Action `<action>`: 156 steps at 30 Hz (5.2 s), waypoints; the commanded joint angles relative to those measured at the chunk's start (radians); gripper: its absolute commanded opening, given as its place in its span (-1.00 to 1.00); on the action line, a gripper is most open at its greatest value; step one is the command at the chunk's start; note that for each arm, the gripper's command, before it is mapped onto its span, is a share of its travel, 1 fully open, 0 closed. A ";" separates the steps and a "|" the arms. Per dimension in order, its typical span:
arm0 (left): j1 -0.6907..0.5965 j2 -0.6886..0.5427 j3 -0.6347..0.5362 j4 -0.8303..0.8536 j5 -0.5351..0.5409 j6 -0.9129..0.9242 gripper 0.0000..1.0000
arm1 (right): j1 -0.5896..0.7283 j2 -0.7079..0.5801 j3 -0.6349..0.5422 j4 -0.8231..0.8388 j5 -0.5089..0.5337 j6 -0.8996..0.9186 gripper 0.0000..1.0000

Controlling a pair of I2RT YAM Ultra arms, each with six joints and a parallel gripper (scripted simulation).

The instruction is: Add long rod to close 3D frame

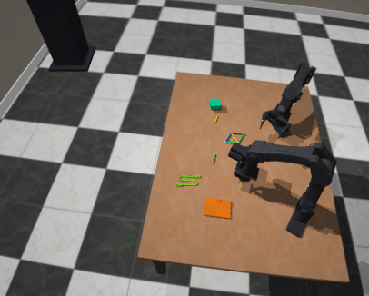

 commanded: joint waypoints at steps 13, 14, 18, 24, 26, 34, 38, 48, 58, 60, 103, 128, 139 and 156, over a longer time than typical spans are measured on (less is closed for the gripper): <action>0.001 -0.021 0.027 -0.036 0.002 0.004 -1.00 | -0.089 -0.001 0.603 -0.775 0.081 0.056 1.00; 0.001 -0.021 0.027 -0.036 0.002 0.004 -1.00 | -0.093 0.001 0.653 -0.822 0.083 0.060 1.00; 0.001 -0.021 0.027 -0.037 0.002 0.004 -1.00 | -0.149 0.013 0.835 -0.993 0.054 0.058 1.00; 0.001 -0.021 0.027 -0.037 0.002 -0.009 -1.00 | -0.256 0.042 0.977 -1.127 0.024 0.022 1.00; -0.016 -0.008 0.032 -0.042 0.003 -0.054 -1.00 | -0.273 0.045 1.007 -1.154 0.022 0.017 1.00; -0.251 0.111 0.182 -0.091 0.008 -0.323 -1.00 | -0.295 0.050 1.054 -1.160 0.021 0.009 1.00; -0.367 0.220 0.337 -0.135 0.004 -0.411 -1.00 | -0.295 0.051 1.044 -1.161 0.022 0.003 1.00; -0.487 0.414 0.638 -0.241 0.002 -0.503 -1.00 | -0.296 0.042 1.043 -1.161 0.017 0.005 1.00; -0.527 0.522 0.819 -0.300 -0.007 -0.537 -1.00 | -0.296 0.042 1.043 -1.161 0.017 0.005 1.00; -0.536 0.531 0.835 -0.290 -0.003 -0.532 -1.00 | -0.296 0.042 1.043 -1.161 0.017 0.005 1.00; -0.542 0.545 0.906 -0.360 -0.004 -1.281 -1.00 | -0.290 0.042 1.043 -1.161 0.021 0.008 1.00; -0.536 0.527 0.902 -0.324 -0.008 -1.367 -1.00 | -0.290 0.042 1.043 -1.161 0.021 0.008 1.00; -0.540 0.401 0.690 -0.058 -0.014 -1.488 -1.00 | -0.290 0.042 1.043 -1.161 0.021 0.008 1.00; -0.571 0.108 0.164 0.449 -0.098 -1.719 -1.00 | -0.290 0.042 1.043 -1.161 0.021 0.008 1.00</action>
